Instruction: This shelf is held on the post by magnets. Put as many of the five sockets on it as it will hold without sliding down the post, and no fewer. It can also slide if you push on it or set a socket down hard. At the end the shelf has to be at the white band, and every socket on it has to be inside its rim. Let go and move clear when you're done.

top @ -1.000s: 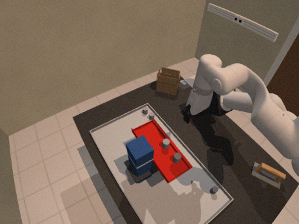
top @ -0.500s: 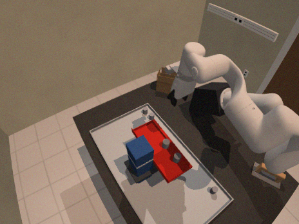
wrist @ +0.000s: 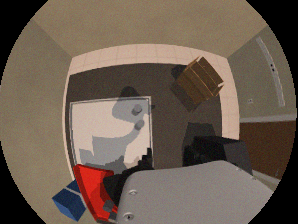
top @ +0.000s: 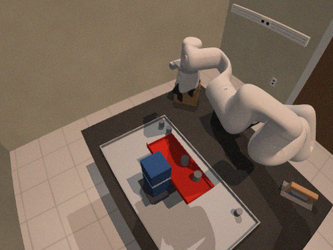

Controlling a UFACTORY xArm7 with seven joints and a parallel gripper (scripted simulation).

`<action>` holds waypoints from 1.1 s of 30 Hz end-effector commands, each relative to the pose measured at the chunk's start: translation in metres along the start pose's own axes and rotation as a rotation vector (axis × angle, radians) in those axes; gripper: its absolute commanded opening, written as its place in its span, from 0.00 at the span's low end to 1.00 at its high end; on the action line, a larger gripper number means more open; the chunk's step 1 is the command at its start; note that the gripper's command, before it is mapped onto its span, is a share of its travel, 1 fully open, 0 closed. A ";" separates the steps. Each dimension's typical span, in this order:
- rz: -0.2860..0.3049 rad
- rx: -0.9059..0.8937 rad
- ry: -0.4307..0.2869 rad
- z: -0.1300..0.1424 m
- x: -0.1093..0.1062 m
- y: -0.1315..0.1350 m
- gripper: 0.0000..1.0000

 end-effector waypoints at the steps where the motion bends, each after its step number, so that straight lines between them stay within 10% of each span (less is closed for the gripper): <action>1: -0.026 -0.002 -0.051 -0.041 0.023 0.017 0.61; 25: -0.036 -0.002 -0.064 -0.047 0.048 0.013 0.61; 33: -0.036 -0.002 -0.064 -0.045 0.105 -0.016 0.61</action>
Point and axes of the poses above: the point where the finger pads meet when closed, its own x axis out along the fingers, its own y axis across the jaws, z = x × y, the point moved 8 cm from there along -x, back along the fingers, and after that the axes turned 3 degrees about -x, right-handed, at the moved point
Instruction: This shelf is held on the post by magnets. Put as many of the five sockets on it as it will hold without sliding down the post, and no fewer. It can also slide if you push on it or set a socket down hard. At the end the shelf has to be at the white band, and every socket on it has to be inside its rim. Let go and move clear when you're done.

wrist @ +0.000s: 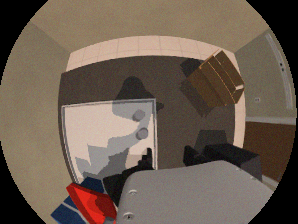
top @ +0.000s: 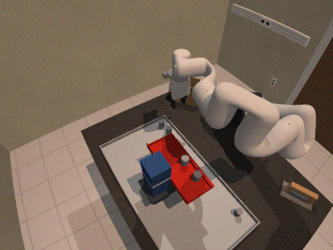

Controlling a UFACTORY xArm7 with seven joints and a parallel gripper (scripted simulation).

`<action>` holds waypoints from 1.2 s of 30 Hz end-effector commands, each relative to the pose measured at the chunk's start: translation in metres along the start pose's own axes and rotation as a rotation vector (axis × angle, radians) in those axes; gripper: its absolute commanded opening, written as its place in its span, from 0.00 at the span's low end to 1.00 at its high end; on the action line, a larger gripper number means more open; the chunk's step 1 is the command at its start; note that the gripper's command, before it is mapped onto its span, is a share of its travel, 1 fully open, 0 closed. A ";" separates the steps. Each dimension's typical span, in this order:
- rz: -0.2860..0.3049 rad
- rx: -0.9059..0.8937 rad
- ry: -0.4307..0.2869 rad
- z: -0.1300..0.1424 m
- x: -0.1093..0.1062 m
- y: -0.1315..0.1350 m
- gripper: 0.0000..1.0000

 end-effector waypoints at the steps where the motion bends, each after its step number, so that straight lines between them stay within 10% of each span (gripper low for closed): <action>1: -0.001 -0.001 0.005 -0.003 0.031 -0.016 0.61; 13: -0.001 -0.001 0.005 -0.005 0.091 -0.044 0.61; 36: -0.001 -0.001 0.005 -0.005 0.107 -0.047 0.61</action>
Point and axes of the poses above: the point where the finger pads meet when closed, its own x axis out along the fingers, its own y axis across the jaws, z = x × y, the point moved 8 cm from there along -x, back along the fingers, and after that the axes turned 3 degrees about -x, right-handed, at the moved point
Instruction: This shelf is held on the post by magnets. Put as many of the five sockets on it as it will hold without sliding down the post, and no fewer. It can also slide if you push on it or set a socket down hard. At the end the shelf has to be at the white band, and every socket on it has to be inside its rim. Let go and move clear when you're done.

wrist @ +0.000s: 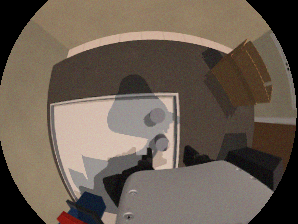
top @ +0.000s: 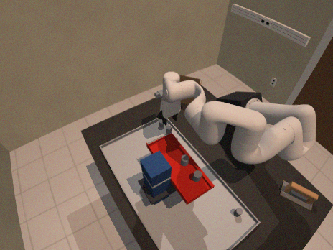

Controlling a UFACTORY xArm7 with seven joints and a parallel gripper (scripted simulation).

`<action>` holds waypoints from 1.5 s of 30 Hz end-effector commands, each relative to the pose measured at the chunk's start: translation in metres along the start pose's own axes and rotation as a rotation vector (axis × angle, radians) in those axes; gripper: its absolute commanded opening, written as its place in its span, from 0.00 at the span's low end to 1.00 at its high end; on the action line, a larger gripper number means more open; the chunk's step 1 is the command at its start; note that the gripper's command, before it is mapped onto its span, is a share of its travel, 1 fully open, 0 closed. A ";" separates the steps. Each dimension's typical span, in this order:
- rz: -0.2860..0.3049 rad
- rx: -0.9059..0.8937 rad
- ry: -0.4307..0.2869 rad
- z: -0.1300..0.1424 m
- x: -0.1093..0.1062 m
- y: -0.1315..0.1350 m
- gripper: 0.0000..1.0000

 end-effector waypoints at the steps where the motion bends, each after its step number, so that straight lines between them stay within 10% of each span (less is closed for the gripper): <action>1: -0.001 0.000 0.003 -0.001 0.008 0.000 0.61; 45: -0.001 0.000 0.003 -0.002 0.061 -0.001 0.61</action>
Point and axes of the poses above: the point where the finger pads meet when closed, its own x axis out along the fingers, its own y axis across the jaws, z = x × y, the point moved 8 cm from there along -x, back along the fingers, and after that the axes turned 3 degrees about -x, right-handed, at the moved point
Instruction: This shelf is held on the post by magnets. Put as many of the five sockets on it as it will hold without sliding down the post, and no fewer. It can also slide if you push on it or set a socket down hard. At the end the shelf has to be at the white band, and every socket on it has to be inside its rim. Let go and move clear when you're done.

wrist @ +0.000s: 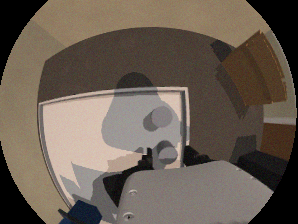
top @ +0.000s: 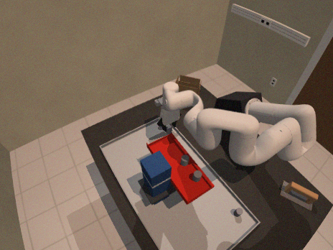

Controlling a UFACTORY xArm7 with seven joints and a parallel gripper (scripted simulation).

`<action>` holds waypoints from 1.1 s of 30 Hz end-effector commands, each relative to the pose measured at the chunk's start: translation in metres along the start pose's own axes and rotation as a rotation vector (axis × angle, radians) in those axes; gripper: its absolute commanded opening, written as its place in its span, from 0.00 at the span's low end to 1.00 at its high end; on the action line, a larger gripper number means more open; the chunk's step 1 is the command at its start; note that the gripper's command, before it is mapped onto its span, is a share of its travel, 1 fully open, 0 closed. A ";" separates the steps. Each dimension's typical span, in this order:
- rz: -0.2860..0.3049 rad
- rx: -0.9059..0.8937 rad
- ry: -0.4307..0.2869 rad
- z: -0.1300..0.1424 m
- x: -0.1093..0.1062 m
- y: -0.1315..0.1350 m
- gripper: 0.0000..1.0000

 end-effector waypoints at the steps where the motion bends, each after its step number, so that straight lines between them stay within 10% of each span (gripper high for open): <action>1: -0.001 0.000 0.003 -0.001 0.007 0.000 0.61; 22: -0.001 0.000 0.003 -0.002 0.015 -0.001 0.61; 23: -0.001 0.000 0.003 -0.002 0.015 -0.001 0.00; 33: -0.001 0.000 0.003 -0.002 0.015 -0.001 0.00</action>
Point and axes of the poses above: the point where the finger pads meet when closed, its own x axis out along the fingers, its own y axis across the jaws, z = x × y, the point moved 8 cm from there along -x, back along the fingers, and after that the axes turned 3 degrees about -x, right-handed, at the moved point
